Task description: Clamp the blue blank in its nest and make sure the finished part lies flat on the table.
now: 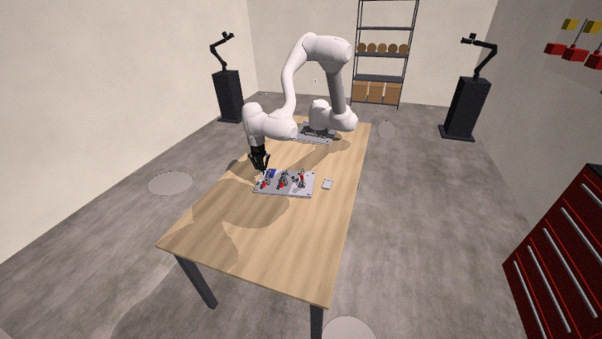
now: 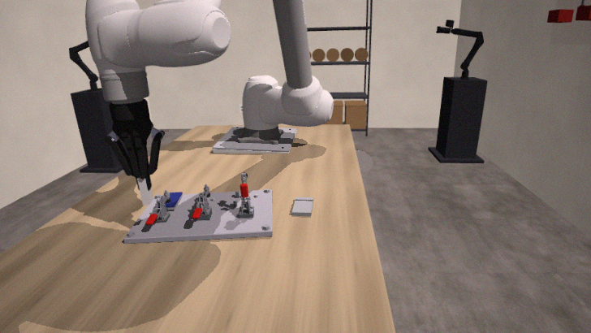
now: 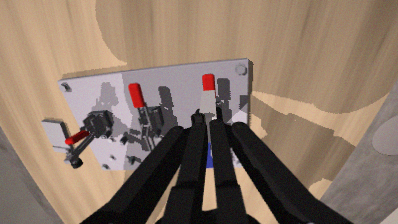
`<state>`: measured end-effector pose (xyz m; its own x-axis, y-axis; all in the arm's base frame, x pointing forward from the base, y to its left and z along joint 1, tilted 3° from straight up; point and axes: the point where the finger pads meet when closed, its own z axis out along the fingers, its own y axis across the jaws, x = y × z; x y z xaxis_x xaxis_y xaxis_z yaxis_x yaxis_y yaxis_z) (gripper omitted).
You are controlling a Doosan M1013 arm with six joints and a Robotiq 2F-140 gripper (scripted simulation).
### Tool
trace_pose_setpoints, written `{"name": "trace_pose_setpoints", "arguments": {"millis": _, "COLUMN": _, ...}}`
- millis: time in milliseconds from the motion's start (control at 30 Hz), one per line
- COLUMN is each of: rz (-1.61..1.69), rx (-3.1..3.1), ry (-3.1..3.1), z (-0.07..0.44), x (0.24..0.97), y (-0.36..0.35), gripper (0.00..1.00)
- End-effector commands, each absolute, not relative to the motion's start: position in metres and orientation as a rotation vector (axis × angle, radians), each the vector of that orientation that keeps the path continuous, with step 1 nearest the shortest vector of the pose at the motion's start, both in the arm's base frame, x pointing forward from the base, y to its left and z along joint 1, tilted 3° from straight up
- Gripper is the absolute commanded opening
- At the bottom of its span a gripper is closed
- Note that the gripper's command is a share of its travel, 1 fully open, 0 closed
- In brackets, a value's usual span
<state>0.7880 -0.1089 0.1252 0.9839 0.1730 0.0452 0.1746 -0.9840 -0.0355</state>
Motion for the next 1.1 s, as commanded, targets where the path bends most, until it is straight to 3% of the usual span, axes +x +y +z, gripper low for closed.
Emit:
{"name": "trace_pose_setpoints", "arguments": {"millis": 0, "rz": -0.065, "rx": -3.09, "ry": -0.271, "z": 0.136, "x": 0.788, "y": -0.109, "gripper": 0.0}}
{"name": "trace_pose_setpoints", "arguments": {"millis": 533, "rz": -0.065, "rx": -3.09, "ry": -0.271, "z": 0.156, "x": 0.787, "y": -0.11, "gripper": 0.0}}
{"name": "trace_pose_setpoints", "arguments": {"millis": 567, "rz": -0.065, "rx": -3.09, "ry": -0.271, "z": 0.156, "x": 0.787, "y": -0.11, "gripper": 1.0}}
{"name": "trace_pose_setpoints", "arguments": {"millis": 1067, "rz": -0.065, "rx": -3.09, "ry": -0.271, "z": 0.156, "x": 0.787, "y": -0.11, "gripper": 1.0}}
